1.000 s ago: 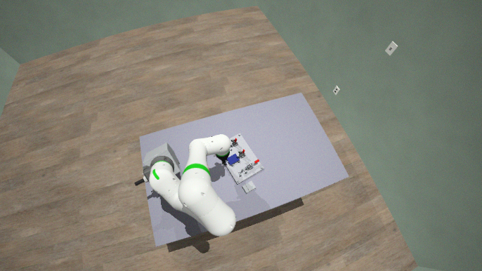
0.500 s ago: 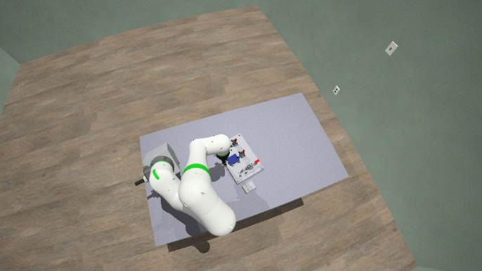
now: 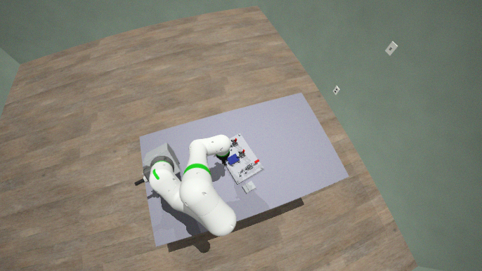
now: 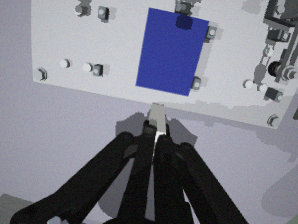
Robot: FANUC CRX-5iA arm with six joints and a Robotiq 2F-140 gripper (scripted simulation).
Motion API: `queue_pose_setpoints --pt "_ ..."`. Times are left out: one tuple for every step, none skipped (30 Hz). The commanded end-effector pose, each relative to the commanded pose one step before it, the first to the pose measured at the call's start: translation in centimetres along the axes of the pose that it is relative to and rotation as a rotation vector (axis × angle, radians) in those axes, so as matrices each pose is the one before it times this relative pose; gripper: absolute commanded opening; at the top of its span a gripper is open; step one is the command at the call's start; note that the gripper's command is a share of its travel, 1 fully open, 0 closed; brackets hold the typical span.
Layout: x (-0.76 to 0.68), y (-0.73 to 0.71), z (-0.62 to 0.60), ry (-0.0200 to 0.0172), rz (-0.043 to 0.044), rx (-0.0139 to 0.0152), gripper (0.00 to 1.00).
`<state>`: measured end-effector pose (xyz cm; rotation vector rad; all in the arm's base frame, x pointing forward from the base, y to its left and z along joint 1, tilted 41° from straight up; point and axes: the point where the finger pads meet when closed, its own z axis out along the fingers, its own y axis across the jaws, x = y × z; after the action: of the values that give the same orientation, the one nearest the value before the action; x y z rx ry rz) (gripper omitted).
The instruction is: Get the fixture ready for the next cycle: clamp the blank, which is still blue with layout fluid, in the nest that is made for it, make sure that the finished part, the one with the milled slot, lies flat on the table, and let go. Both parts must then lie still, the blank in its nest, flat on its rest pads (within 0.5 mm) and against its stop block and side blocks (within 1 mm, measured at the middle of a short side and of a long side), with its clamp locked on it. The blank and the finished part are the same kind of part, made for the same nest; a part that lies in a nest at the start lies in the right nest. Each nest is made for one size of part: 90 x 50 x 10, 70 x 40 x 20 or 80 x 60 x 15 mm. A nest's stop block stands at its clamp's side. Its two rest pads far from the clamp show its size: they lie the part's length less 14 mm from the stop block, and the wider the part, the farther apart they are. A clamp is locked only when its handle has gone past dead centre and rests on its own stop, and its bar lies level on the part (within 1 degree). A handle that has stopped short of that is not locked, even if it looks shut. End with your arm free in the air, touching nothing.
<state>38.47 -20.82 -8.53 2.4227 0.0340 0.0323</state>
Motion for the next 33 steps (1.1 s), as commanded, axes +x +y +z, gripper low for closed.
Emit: queue_pose_setpoints --pt "0.013 -0.013 -0.013 0.00026 0.00002 0.00014 0.00" --pt "0.000 0.000 0.000 0.00000 0.00000 0.00000 0.00" --pt "0.000 0.000 0.000 0.00000 0.00000 0.00000 0.00" --pt "0.000 0.000 0.000 0.00000 0.00000 0.00000 0.00" --pt "0.000 0.000 0.000 0.00000 0.00000 0.00000 0.00" --pt "0.000 0.000 0.000 0.00000 0.00000 0.00000 0.00" --pt "0.000 0.000 0.000 0.00000 0.00000 0.00000 0.00" --pt "0.000 0.000 0.000 0.00000 0.00000 0.00000 0.00" --pt "0.006 0.000 0.000 0.00000 0.00000 0.00000 0.00" --pt "0.035 0.000 0.000 0.00000 0.00000 0.00000 0.00" --pt "0.069 0.000 0.000 0.00000 0.00000 0.00000 0.00" --pt "0.090 0.000 0.000 0.00000 0.00000 0.00000 0.00" --pt "0.090 0.000 0.000 0.00000 0.00000 0.00000 0.00" --pt "0.000 0.000 0.000 0.00000 0.00000 0.00000 0.00" --pt "0.000 0.000 0.000 0.00000 0.00000 0.00000 0.00" --pt "0.068 0.000 0.000 0.00000 0.00000 0.00000 0.00" --pt "0.035 0.000 0.000 0.00000 0.00000 0.00000 0.00" --pt "0.006 0.000 0.000 0.00000 0.00000 0.00000 0.00" --pt "0.000 0.000 0.000 0.00000 0.00000 0.00000 0.00" --pt "0.000 0.000 0.000 0.00000 0.00000 0.00000 0.00" --pt "0.000 0.000 0.000 0.00000 0.00000 0.00000 0.00" --pt "0.000 0.000 0.000 0.00000 0.00000 0.00000 0.00" --pt "0.000 0.000 0.000 0.00000 0.00000 0.00000 0.00" --pt "0.000 0.000 0.000 0.00000 0.00000 0.00000 0.00" --pt "0.000 0.000 0.000 0.00000 0.00000 0.00000 0.00" --pt "0.000 0.000 0.000 0.00000 0.00000 0.00000 0.00" --pt "0.006 0.000 0.000 0.00000 0.00000 0.00000 0.00" --pt "0.035 0.000 0.000 0.00000 0.00000 0.00000 0.00" --pt "0.069 0.000 0.000 0.00000 0.00000 0.00000 0.00" --pt "0.090 0.000 0.000 0.00000 0.00000 0.00000 0.00" --pt "0.000 0.000 0.000 0.00000 0.00000 0.00000 0.00" --pt "0.000 0.000 0.000 0.00000 0.00000 0.00000 0.00" --pt "0.090 0.000 0.000 0.00000 0.00000 0.00000 0.00"
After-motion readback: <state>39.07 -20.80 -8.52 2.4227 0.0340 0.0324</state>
